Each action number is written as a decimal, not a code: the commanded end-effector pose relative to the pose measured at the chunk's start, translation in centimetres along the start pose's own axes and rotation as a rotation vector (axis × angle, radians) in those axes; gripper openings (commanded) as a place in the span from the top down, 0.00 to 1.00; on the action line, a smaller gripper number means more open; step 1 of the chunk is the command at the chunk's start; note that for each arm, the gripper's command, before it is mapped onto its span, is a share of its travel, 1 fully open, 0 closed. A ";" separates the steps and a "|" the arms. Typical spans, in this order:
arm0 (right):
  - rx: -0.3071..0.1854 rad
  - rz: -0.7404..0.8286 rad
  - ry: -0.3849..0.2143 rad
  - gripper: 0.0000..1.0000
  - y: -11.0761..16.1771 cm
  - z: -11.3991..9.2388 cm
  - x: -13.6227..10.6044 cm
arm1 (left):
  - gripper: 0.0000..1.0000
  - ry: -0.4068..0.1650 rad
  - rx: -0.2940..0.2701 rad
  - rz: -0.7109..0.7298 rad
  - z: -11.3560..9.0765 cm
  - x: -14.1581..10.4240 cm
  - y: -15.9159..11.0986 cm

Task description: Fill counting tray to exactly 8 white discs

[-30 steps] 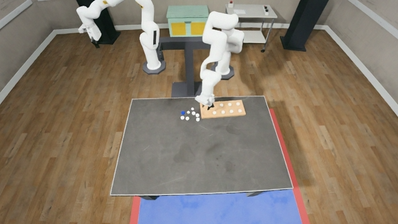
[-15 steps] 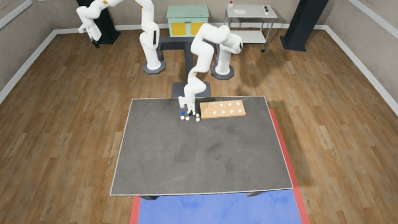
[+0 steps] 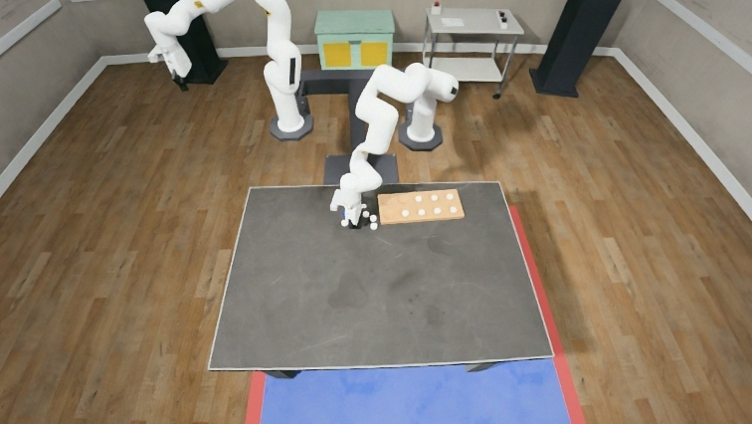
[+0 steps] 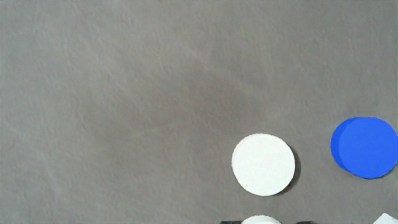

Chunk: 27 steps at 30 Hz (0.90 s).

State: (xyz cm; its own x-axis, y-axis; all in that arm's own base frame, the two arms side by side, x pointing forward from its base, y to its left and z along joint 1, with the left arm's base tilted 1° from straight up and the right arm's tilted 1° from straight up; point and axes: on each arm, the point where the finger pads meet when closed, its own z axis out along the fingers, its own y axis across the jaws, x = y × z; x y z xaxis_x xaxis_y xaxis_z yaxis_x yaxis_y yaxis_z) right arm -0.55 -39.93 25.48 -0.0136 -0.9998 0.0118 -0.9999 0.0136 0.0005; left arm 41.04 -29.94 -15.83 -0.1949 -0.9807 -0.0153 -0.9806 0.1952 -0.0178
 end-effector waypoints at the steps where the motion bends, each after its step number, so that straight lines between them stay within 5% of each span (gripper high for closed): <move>1: 0.001 0.000 0.004 0.00 0.0 -0.1 0.1 | 1.00 0.001 -0.008 0.014 0.1 0.1 -0.1; 6: 0.001 0.000 0.004 0.00 0.0 -0.1 0.1 | 1.00 0.001 -0.009 0.013 -1.1 0.1 -0.2; 14: 0.001 0.000 0.004 0.00 0.0 -0.1 0.1 | 1.00 0.001 -0.008 0.013 -9.3 0.1 -0.2; 22: 0.001 0.000 0.004 0.00 0.0 -0.1 0.1 | 1.00 0.000 -0.008 0.014 -9.9 -0.1 -0.1; 27: 0.001 0.000 0.004 0.00 0.0 -0.1 0.1 | 1.00 0.000 -0.007 0.016 -10.3 -3.1 0.9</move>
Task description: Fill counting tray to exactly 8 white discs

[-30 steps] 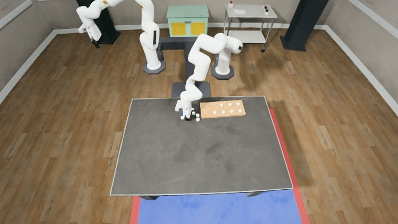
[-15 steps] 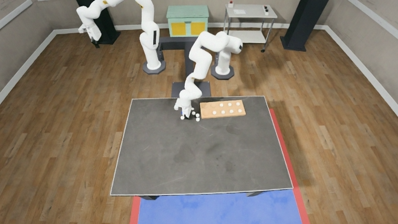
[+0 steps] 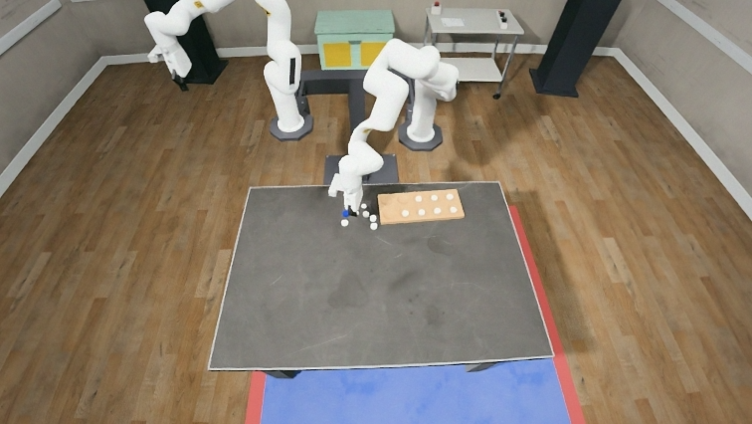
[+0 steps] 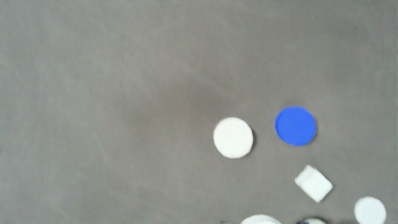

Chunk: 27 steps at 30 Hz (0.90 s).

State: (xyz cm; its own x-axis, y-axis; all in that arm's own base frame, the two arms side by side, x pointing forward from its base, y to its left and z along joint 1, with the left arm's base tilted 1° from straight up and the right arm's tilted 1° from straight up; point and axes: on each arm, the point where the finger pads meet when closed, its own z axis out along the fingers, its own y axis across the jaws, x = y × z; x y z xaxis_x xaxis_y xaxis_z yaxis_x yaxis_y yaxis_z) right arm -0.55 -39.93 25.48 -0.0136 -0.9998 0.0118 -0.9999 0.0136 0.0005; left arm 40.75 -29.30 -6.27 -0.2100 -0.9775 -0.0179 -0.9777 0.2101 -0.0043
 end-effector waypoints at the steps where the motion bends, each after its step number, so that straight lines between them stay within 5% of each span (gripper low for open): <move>1: 0.001 0.000 0.004 0.00 0.0 -0.1 0.1 | 1.00 0.002 0.006 0.001 -0.8 -3.4 1.1; 6: 0.001 0.000 0.004 0.00 0.0 -0.1 0.1 | 1.00 0.001 0.006 0.001 -1.5 -8.8 4.1; 13: 0.001 0.000 0.004 0.00 0.0 -0.1 0.1 | 1.00 0.000 0.005 -0.001 -1.9 -12.4 6.9; 20: 0.001 0.000 0.004 0.00 0.0 -0.1 0.1 | 1.00 0.001 0.004 -0.002 -1.7 -13.2 7.6; 27: 0.001 0.000 0.004 0.00 0.0 -0.1 0.1 | 1.00 0.002 0.004 -0.002 2.3 -13.4 7.5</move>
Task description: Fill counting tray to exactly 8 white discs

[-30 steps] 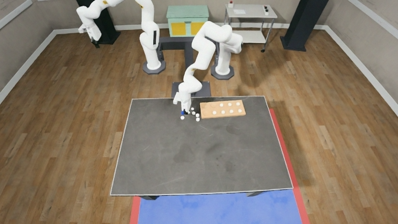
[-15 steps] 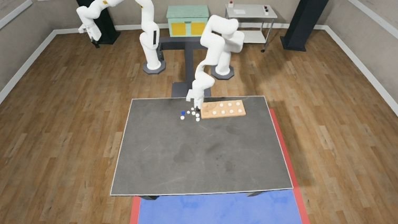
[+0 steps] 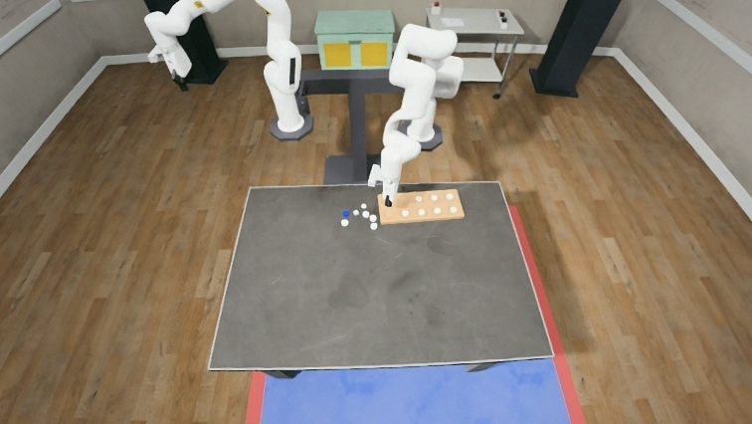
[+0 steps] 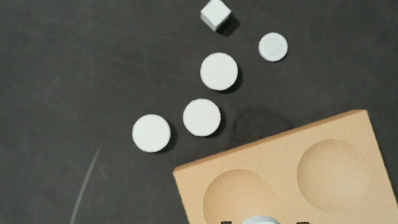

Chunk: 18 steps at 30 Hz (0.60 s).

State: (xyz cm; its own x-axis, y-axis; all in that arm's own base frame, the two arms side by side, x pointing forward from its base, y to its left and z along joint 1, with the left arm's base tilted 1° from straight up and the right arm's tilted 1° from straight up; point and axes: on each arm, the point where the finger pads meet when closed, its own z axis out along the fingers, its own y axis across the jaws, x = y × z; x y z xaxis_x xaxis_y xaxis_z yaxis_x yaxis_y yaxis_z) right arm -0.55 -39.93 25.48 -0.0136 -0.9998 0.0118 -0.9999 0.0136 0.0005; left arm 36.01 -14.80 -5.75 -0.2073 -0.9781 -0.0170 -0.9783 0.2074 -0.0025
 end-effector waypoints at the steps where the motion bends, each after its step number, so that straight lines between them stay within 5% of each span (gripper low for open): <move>1: 0.001 0.000 0.004 0.00 0.0 -0.1 0.1 | 1.00 0.002 0.006 0.000 3.7 -0.2 -0.2; 5: 0.001 0.000 0.004 0.00 0.0 -0.1 0.1 | 1.00 0.001 0.006 0.001 6.5 -0.2 -0.2; 18: 0.001 0.000 0.004 0.00 0.0 -0.1 0.1 | 1.00 0.001 0.006 0.001 7.5 -0.2 -0.2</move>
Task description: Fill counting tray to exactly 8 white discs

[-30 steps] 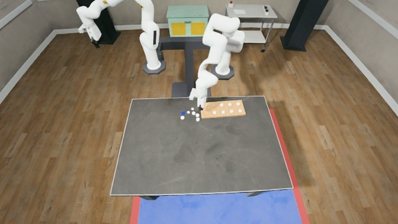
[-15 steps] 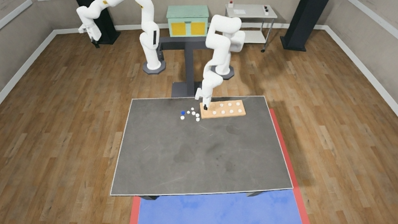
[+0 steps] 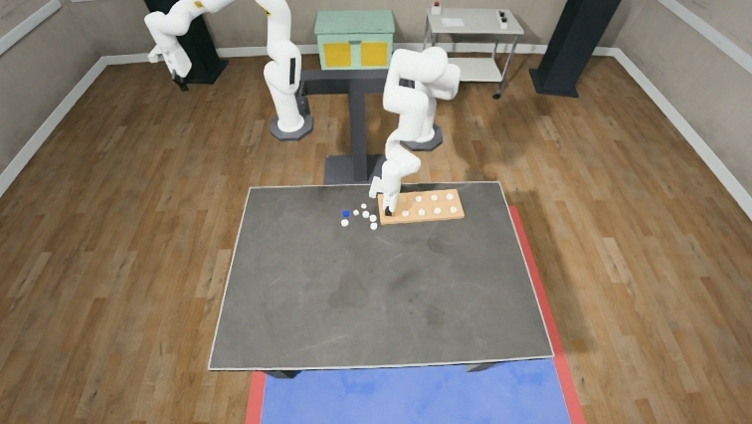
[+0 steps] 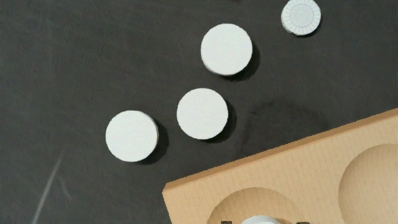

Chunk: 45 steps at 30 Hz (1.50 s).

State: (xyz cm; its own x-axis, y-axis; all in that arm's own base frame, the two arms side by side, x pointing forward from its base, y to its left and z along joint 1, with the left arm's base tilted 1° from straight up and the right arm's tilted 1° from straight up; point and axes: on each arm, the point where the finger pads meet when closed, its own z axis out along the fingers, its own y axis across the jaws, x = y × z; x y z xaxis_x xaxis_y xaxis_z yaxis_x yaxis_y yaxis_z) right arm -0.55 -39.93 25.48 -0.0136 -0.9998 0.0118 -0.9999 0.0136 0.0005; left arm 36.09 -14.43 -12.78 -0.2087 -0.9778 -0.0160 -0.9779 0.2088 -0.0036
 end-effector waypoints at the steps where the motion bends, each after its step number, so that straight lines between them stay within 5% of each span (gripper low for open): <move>1: 0.001 0.000 0.004 0.00 0.0 -0.1 0.1 | 1.00 -0.001 0.005 0.000 0.7 0.0 -0.2; 25: 0.001 0.000 0.004 0.00 0.0 -0.1 0.1 | 1.00 -0.001 0.004 0.000 1.1 0.0 -0.2; 26: 0.001 0.000 0.004 0.00 0.0 -0.1 0.1 | 0.52 -0.001 0.004 0.000 1.1 0.0 -0.2; 38: 0.001 0.000 0.004 0.00 0.0 -0.1 0.1 | 0.52 -0.001 0.004 0.000 1.0 0.0 -0.2; 45: 0.001 0.000 0.004 0.00 0.0 -0.1 0.1 | 0.52 0.000 0.005 -0.001 -4.9 0.1 -0.2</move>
State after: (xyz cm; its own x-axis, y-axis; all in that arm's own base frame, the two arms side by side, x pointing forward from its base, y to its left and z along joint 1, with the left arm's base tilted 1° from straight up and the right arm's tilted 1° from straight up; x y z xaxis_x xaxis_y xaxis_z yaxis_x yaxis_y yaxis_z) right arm -0.55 -39.93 25.48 -0.0136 -0.9998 0.0118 -0.9999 0.0136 0.0005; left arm 36.11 -14.44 -12.31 -0.2081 -0.9779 -0.0187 -0.9781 0.2082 -0.0048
